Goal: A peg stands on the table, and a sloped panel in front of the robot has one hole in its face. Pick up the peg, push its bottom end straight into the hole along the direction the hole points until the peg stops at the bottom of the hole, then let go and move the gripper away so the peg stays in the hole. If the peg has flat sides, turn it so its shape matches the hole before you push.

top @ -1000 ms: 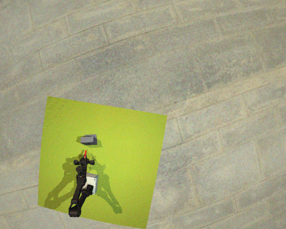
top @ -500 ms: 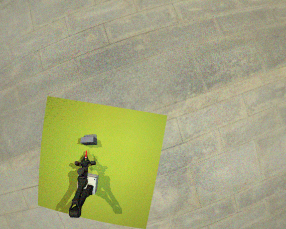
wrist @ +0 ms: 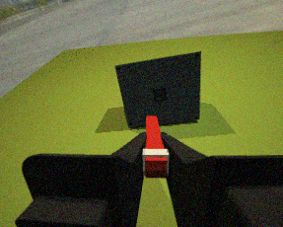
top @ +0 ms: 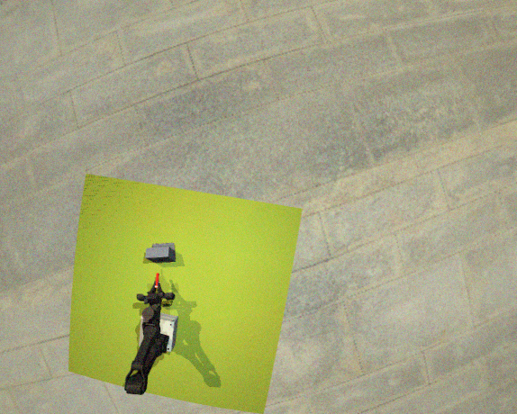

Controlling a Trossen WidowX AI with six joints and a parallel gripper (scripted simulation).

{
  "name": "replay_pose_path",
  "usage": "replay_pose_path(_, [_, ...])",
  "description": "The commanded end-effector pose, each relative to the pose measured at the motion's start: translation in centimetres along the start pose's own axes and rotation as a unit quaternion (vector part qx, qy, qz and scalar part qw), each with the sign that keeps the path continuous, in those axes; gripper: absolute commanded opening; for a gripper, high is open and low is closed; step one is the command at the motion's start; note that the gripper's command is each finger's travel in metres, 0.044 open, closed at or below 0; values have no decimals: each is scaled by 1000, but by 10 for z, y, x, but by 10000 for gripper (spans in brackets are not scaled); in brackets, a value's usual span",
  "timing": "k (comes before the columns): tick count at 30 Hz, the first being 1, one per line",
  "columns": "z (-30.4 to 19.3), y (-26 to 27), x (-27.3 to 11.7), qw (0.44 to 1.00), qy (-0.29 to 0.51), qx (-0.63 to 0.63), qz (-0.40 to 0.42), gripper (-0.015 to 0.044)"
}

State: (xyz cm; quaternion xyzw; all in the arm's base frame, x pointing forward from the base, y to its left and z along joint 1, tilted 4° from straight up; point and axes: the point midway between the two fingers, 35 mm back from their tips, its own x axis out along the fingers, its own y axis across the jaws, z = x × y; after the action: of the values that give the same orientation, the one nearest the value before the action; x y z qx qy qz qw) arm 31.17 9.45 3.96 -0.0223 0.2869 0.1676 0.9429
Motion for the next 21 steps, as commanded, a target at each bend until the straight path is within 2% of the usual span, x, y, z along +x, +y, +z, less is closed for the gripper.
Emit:
replay_pose_path(1, [-1, -2, -3, 1000, -9, -11, 0, 0])
replay_pose_path(21, [4, -5, 9, 999, -23, -25, -4, 0])
